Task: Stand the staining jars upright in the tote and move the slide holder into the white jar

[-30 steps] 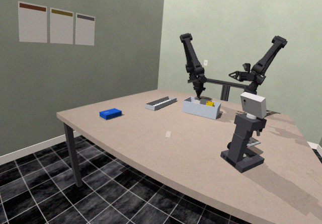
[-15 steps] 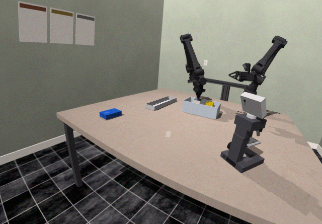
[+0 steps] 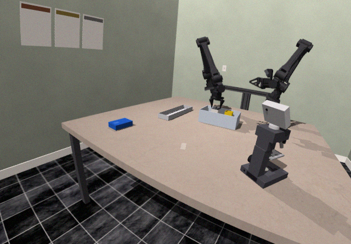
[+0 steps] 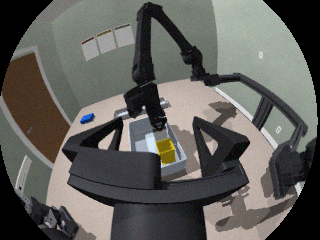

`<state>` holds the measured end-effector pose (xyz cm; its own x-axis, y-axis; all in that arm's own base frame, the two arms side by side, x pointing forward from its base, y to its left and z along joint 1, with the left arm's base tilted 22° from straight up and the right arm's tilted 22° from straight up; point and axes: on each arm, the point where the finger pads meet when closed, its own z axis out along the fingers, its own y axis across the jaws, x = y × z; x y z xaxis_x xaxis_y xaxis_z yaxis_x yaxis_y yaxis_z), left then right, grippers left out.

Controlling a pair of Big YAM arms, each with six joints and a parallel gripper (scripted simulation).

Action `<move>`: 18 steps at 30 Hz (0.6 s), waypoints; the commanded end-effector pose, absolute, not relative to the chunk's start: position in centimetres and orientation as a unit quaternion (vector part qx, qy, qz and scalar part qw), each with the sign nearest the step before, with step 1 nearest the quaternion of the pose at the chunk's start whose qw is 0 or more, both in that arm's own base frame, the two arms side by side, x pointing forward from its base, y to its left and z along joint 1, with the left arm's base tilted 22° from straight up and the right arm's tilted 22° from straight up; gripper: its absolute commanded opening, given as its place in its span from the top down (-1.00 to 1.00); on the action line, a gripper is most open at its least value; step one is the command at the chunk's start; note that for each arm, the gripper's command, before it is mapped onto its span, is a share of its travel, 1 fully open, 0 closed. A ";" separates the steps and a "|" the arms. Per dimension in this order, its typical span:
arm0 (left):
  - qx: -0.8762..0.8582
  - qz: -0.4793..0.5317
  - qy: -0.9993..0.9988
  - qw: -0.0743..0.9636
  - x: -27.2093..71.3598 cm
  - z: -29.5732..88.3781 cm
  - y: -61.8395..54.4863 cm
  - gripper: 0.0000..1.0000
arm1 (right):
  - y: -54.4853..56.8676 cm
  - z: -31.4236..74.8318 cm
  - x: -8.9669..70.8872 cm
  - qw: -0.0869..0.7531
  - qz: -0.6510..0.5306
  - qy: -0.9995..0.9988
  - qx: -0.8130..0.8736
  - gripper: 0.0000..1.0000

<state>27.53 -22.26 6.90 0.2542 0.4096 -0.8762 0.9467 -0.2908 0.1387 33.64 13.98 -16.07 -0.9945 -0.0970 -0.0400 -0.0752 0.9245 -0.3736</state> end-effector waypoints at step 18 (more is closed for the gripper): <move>0.730 -0.353 0.493 0.316 30.0 4.3 -24.2 -1.00 | 17.5 -9.6 34.9 0.060 -0.171 0.983 -0.044 -1.00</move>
<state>28.01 -22.44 3.45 0.2327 0.5108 -0.8276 0.9490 -0.3055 0.0782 35.06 15.56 -12.06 -0.9910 -0.1041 -0.0843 -0.0686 0.9351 -0.3477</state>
